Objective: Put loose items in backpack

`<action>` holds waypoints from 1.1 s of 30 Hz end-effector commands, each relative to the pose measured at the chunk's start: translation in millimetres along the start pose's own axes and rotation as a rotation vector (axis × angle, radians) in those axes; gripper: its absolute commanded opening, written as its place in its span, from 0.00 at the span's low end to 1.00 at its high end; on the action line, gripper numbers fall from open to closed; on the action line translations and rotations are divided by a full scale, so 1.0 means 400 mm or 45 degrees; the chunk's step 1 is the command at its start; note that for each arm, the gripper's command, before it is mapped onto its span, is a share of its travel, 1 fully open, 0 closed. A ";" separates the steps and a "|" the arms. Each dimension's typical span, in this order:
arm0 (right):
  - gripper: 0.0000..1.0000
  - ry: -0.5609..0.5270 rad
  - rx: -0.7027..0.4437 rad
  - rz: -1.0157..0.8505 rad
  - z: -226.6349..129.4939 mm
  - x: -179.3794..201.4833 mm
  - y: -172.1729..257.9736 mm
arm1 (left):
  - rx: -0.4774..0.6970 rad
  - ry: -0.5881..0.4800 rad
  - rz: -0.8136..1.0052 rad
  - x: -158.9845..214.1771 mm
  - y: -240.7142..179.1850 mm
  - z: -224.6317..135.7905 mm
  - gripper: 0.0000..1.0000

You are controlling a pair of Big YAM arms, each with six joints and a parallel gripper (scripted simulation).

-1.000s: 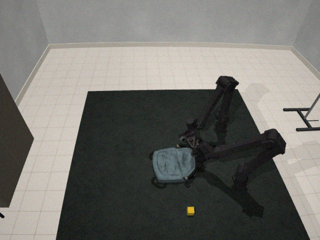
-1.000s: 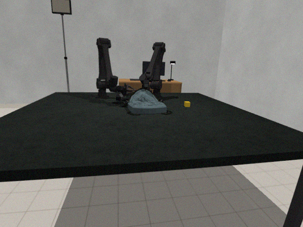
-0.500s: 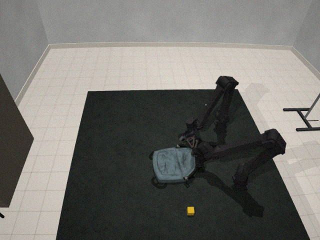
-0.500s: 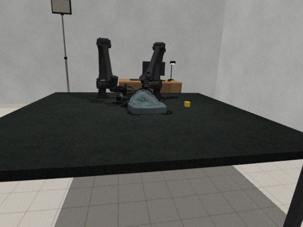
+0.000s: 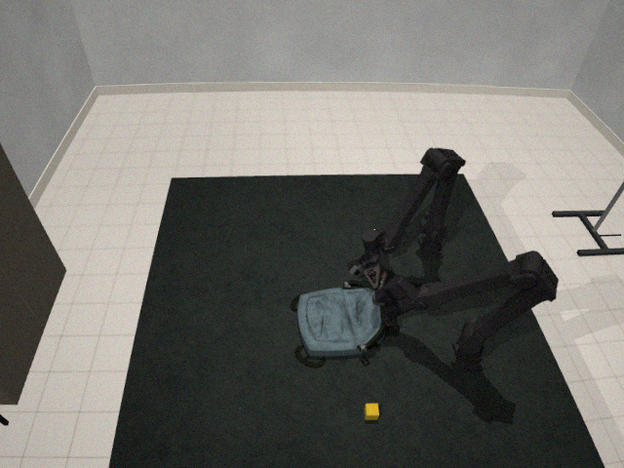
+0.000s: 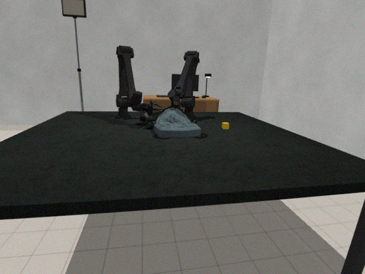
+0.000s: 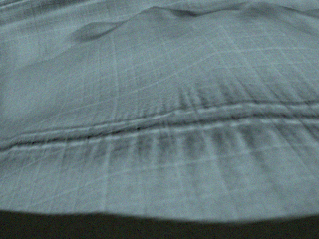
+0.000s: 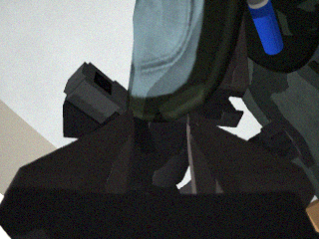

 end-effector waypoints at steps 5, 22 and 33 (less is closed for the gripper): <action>0.32 0.023 -0.023 -0.069 0.016 0.003 0.049 | -0.010 0.010 0.008 0.005 0.017 0.000 0.29; 0.32 0.023 -0.023 -0.069 0.018 0.001 0.051 | 0.005 -0.060 -0.010 -0.048 -0.007 -0.006 0.29; 0.32 0.023 -0.023 -0.070 0.019 0.000 0.053 | 0.005 -0.060 -0.010 -0.049 -0.010 -0.006 0.43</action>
Point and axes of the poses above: on each arm, the point where the finger pads meet when closed, its own z axis out along the fingers, its own y axis across the jaws, x = y × z, the point moved 10 cm from there along -z, back along the fingers, and after that the axes turned 9 degrees about z, right-handed, at the moved point
